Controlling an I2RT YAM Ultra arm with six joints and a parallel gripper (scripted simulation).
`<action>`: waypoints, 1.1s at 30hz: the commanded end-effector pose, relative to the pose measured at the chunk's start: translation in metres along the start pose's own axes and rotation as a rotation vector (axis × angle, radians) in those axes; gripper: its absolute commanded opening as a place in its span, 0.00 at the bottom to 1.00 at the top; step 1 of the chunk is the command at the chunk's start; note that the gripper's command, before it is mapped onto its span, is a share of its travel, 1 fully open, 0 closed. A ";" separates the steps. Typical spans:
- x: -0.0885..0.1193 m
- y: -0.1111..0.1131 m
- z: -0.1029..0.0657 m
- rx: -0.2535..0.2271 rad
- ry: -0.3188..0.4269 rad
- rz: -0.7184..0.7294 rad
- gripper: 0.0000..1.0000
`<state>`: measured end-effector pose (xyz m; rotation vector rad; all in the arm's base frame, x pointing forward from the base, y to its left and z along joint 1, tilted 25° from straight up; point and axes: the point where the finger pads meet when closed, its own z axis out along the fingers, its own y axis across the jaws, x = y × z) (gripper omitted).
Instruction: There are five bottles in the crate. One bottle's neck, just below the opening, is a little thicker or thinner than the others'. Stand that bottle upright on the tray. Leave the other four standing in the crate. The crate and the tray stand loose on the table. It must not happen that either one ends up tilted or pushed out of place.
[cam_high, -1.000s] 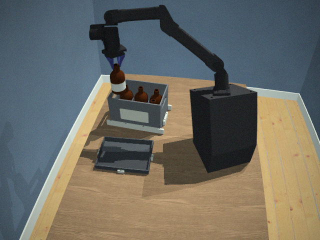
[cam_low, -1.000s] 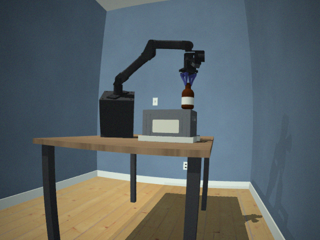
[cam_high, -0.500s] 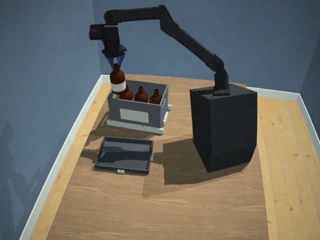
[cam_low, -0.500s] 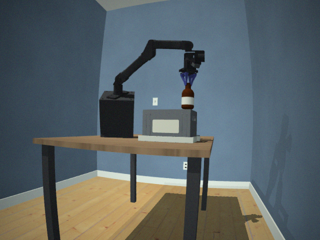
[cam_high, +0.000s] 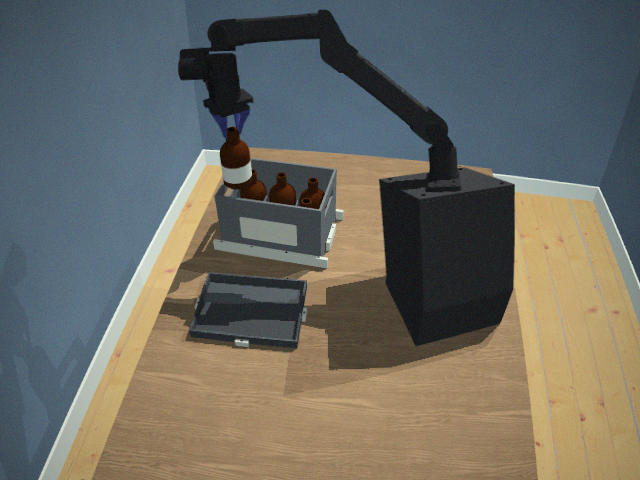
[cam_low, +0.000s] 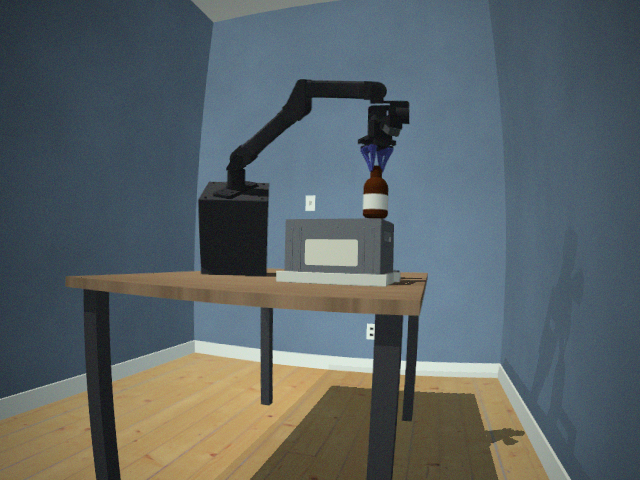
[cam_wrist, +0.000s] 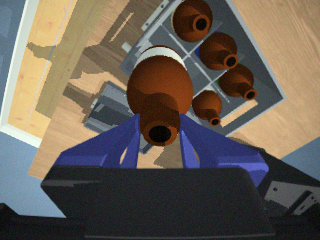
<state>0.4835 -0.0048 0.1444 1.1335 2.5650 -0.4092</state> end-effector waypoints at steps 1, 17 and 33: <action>0.001 0.009 -0.025 -0.049 -0.042 -0.003 0.00; 0.002 0.009 -0.025 -0.049 -0.042 -0.002 0.00; 0.005 0.011 -0.024 -0.050 -0.043 -0.001 0.00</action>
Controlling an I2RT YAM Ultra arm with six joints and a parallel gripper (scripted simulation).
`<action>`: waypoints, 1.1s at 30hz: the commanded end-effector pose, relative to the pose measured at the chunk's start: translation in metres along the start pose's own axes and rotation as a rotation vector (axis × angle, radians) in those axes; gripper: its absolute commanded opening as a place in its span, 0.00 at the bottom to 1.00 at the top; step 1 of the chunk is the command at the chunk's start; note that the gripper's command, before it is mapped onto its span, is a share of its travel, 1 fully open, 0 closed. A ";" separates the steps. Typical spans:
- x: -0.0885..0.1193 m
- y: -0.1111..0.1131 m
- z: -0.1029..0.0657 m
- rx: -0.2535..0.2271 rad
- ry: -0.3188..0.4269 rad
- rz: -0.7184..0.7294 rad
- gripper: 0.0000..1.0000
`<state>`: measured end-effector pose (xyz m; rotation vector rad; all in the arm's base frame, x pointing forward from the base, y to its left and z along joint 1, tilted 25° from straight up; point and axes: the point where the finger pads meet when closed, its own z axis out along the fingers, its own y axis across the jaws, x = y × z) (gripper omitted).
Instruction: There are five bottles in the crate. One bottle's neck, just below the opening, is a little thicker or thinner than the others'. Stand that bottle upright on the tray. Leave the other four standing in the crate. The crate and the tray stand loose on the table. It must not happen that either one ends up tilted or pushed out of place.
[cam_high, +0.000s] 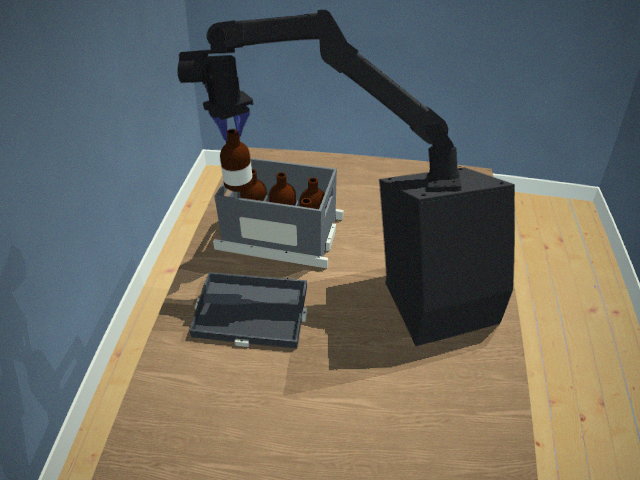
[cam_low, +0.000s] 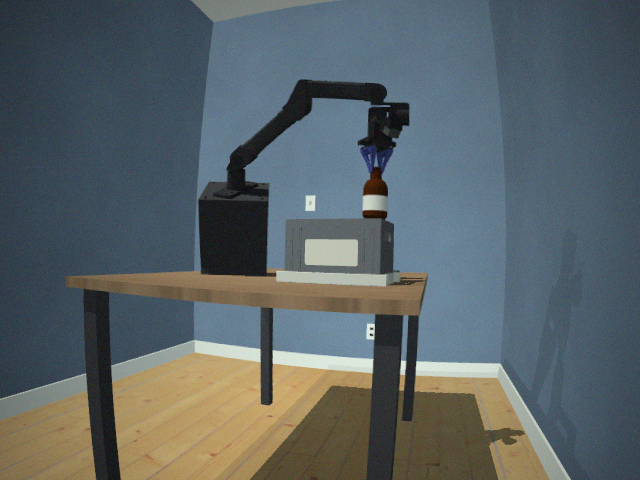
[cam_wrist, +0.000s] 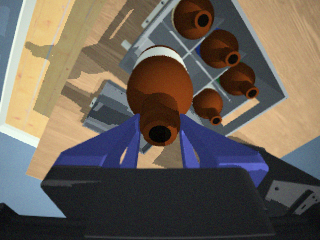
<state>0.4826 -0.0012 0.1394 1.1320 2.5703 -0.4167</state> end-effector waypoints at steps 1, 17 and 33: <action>0.003 0.007 -0.024 -0.046 -0.038 -0.003 0.00; 0.009 0.011 -0.026 -0.052 -0.042 0.001 0.00; 0.018 0.017 -0.029 -0.064 -0.048 0.006 0.00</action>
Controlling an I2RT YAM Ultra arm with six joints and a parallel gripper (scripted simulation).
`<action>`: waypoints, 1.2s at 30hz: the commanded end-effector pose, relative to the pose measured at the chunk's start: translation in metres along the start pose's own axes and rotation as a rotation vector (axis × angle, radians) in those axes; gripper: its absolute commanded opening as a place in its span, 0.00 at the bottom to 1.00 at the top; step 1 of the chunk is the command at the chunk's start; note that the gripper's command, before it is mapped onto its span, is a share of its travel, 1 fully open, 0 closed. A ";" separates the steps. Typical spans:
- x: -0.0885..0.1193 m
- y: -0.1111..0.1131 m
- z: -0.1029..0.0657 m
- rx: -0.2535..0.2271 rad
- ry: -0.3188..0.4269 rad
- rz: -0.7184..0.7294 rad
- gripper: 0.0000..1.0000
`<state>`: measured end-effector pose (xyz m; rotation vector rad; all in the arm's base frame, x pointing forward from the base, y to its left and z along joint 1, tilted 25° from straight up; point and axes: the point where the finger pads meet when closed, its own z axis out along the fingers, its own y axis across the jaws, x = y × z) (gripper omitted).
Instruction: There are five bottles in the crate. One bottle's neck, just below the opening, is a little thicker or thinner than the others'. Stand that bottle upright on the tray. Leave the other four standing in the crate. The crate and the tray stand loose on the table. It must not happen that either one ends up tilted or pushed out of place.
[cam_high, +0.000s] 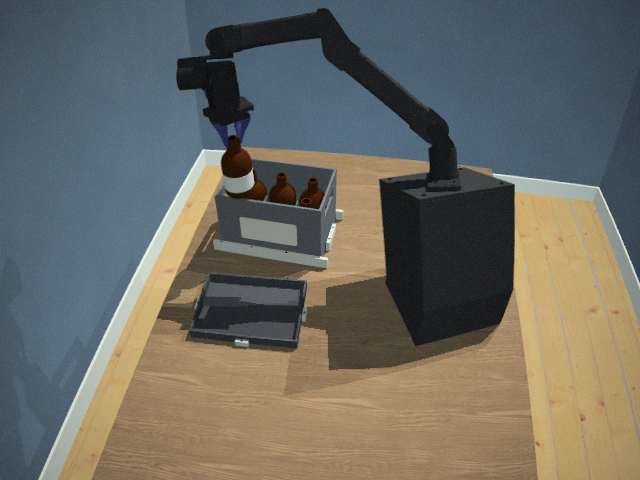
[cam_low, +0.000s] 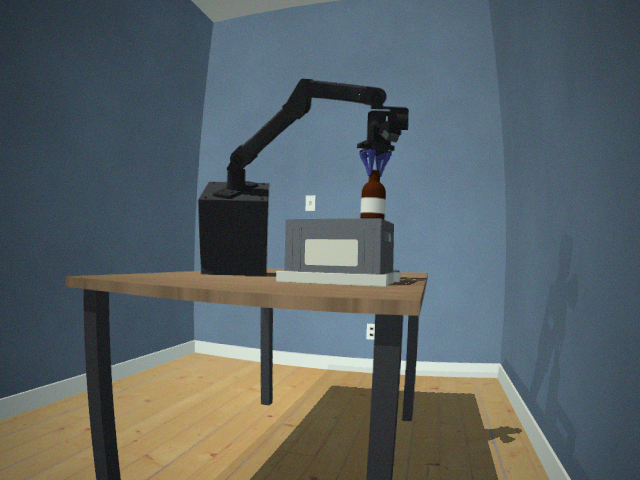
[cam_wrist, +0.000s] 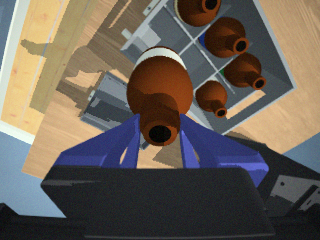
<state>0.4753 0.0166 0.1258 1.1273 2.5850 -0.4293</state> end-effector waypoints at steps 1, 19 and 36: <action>0.003 0.007 -0.027 -0.055 -0.045 0.006 0.00; 0.026 0.017 -0.026 -0.055 -0.044 0.006 0.00; 0.062 0.032 -0.025 -0.057 -0.042 0.006 0.00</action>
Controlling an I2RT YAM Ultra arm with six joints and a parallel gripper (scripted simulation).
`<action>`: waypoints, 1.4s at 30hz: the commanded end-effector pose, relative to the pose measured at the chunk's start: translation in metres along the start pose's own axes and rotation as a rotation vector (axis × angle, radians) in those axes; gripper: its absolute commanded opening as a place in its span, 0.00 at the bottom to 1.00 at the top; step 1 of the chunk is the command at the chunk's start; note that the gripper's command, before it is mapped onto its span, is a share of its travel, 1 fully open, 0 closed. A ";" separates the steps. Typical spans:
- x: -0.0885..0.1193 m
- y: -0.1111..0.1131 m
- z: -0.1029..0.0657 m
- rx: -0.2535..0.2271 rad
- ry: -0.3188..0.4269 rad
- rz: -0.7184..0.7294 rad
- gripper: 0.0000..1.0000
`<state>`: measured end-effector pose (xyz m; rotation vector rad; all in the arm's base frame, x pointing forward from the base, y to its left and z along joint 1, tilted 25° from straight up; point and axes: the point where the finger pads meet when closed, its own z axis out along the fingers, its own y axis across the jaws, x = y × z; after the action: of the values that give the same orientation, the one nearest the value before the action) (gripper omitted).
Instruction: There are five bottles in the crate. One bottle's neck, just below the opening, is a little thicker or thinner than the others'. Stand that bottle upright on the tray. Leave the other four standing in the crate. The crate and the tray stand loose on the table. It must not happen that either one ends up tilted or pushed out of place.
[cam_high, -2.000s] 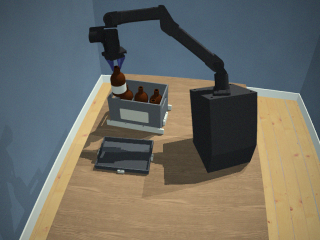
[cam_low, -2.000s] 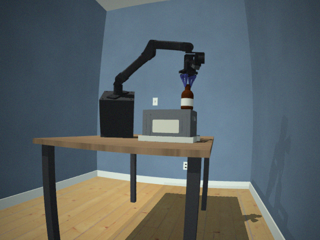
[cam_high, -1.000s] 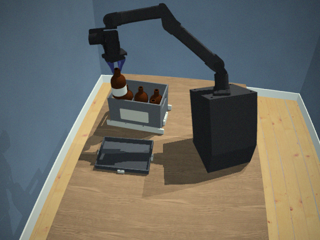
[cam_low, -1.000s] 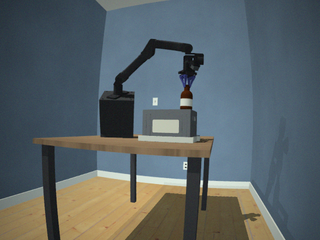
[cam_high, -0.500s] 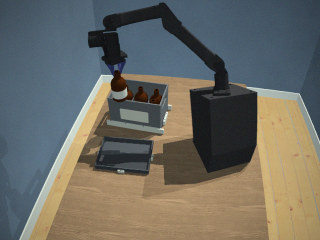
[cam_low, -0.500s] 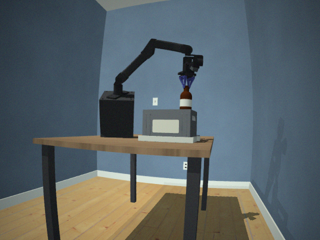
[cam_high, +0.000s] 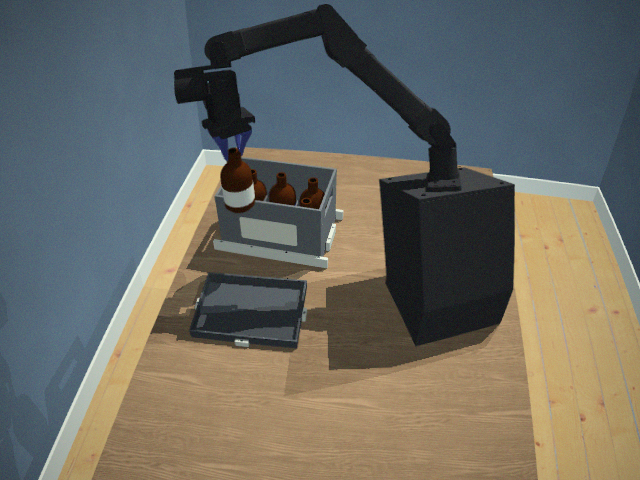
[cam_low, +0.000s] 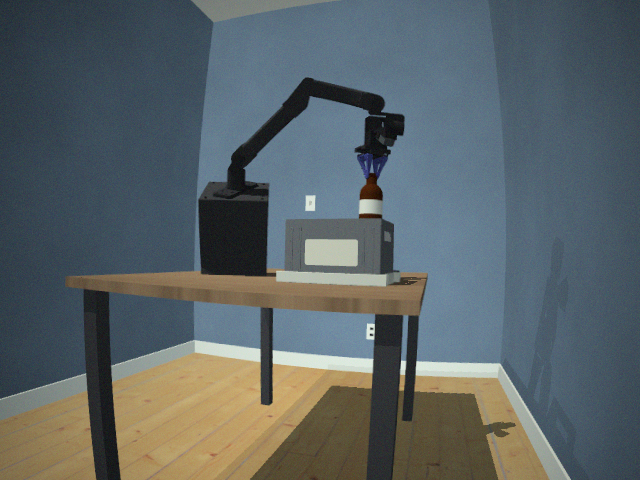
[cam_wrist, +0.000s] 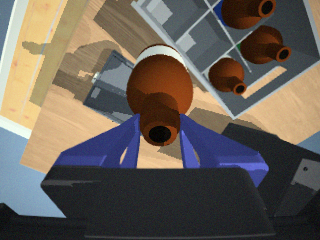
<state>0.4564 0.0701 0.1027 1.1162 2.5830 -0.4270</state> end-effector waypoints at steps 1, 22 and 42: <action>0.006 0.011 -0.027 -0.063 -0.041 0.017 0.00; 0.058 0.033 -0.022 -0.054 -0.035 0.012 0.00; 0.098 0.051 -0.032 -0.069 -0.035 0.018 0.00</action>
<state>0.4263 0.1579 0.0623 1.1172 2.5716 -0.4252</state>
